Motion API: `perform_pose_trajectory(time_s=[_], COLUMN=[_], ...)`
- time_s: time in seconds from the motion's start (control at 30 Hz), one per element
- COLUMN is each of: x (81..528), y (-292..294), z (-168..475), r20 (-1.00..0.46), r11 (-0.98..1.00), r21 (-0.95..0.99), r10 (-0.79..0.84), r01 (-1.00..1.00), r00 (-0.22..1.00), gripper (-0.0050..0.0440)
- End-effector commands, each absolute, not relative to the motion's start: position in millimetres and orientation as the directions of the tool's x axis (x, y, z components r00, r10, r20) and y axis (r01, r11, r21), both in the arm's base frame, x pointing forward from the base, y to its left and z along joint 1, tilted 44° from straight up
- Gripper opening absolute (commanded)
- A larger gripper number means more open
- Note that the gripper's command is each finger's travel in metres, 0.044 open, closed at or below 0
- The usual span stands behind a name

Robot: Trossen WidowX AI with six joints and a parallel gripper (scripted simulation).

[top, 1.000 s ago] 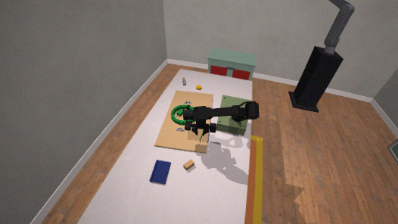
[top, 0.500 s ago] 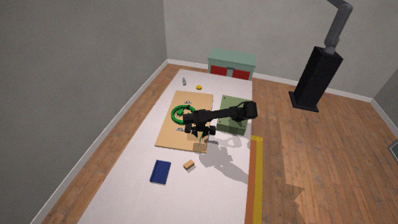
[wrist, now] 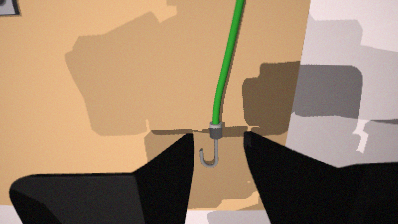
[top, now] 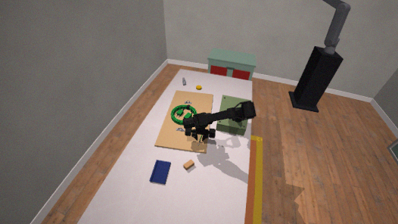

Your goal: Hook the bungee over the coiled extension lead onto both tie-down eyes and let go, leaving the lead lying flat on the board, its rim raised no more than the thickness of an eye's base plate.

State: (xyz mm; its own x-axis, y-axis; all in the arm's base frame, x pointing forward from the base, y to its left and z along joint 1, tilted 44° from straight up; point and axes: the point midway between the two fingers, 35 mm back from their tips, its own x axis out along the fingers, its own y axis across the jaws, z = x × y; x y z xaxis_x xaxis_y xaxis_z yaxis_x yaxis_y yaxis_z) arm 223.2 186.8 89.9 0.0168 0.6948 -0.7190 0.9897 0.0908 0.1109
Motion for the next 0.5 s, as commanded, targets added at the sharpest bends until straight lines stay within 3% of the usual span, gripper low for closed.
perform_pose_trajectory(time_s=[0.0, 0.37, 0.47], x=[222.8, 222.6, 224.8], y=[190.7, 198.8, 199.2], z=[85.7, 77.5, 82.5], r20=[-0.720, -0.719, -0.712], r11=[0.088, 0.088, 0.088], r21=[0.113, 0.113, 0.129], r10=[0.694, 0.694, 0.701], r01=[0.990, 0.990, 0.988], r00=[0.021, 0.021, 0.031], gripper=[0.0150, 0.0150, 0.0095])
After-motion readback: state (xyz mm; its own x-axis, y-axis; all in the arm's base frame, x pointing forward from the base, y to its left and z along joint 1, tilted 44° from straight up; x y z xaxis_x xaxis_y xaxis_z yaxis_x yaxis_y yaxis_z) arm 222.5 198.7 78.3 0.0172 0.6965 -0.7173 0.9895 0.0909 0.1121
